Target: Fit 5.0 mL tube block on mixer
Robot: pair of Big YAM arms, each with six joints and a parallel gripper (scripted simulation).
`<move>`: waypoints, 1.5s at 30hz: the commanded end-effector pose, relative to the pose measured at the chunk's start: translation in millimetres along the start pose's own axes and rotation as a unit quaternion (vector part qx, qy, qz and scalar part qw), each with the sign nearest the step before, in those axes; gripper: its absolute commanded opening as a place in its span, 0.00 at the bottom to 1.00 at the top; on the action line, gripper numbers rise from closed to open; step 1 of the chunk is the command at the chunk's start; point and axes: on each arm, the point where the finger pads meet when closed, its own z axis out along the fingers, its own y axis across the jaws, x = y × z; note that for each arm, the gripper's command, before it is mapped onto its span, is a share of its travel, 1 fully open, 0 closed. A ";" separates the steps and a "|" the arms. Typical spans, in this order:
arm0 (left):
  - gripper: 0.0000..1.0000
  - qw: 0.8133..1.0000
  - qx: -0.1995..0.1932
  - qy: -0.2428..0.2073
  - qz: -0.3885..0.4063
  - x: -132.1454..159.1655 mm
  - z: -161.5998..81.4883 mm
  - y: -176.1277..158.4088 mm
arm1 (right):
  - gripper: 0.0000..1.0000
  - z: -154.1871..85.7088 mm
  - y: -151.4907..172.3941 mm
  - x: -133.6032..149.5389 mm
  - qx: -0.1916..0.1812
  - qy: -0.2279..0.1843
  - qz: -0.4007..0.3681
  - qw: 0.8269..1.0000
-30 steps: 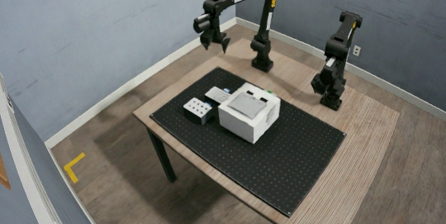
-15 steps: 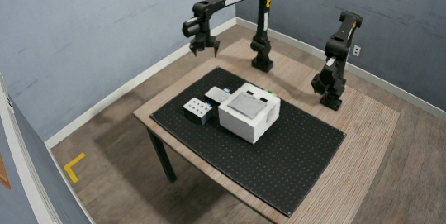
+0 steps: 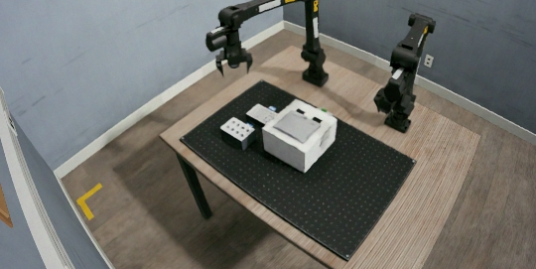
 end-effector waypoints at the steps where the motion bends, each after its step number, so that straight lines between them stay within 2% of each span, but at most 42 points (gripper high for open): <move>1: 1.00 0.999 -0.005 -0.034 0.005 -19.5 -24.7 -0.3 | 1.00 10.1 -16.6 -21.5 -0.017 0.010 -0.067 0.998; 4: 1.00 0.999 -0.005 -0.034 0.005 -20.5 -25.0 -0.1 | 1.00 20.5 -29.4 -26.4 -0.027 0.015 -0.093 0.995; 8: 1.00 0.999 -0.005 -0.034 0.005 -21.2 -25.1 0.0 | 1.00 20.3 -39.2 -32.1 -0.026 0.014 -0.112 0.993; 12: 1.00 0.999 -0.005 -0.034 0.004 -22.6 -25.5 0.3 | 1.00 -1.4 -50.7 -46.8 -0.005 0.002 -0.148 0.989; 14: 1.00 0.999 -0.005 -0.033 0.004 -23.2 -25.5 0.4 | 1.00 -4.1 -57.3 -54.6 -0.002 0.000 -0.171 0.985; 20: 1.00 1.000 -0.004 -0.024 0.004 -19.5 -18.3 0.1 | 1.00 1.6 -49.2 -50.3 -0.005 0.001 -0.236 0.972; 26: 1.00 1.000 -0.004 -0.020 0.003 -14.7 -14.6 -0.3 | 1.00 -0.8 -53.4 -41.7 0.002 -0.002 -0.257 0.966; 30: 1.00 1.000 -0.004 -0.020 0.003 -8.7 -13.0 -1.0 | 1.00 -3.2 -55.6 -34.5 0.008 -0.004 -0.294 0.956; 34: 1.00 1.000 -0.004 -0.020 0.003 -2.8 -11.2 -1.6 | 1.00 21.9 -53.2 -36.3 0.013 -0.005 -0.338 0.941; 40: 1.00 1.000 -0.003 -0.010 0.002 3.2 -3.6 -2.2 | 1.00 73.7 -47.6 -47.8 -0.002 -0.001 -0.405 0.915; 43: 1.00 1.000 -0.003 -0.010 0.002 3.6 -3.5 -2.2 | 1.00 76.0 -47.4 -48.2 -0.005 -0.001 -0.395 0.919; 45: 1.00 1.000 -0.003 -0.011 0.002 3.8 -3.7 -2.2 | 1.00 94.8 -45.2 -47.9 -0.011 0.000 -0.389 0.921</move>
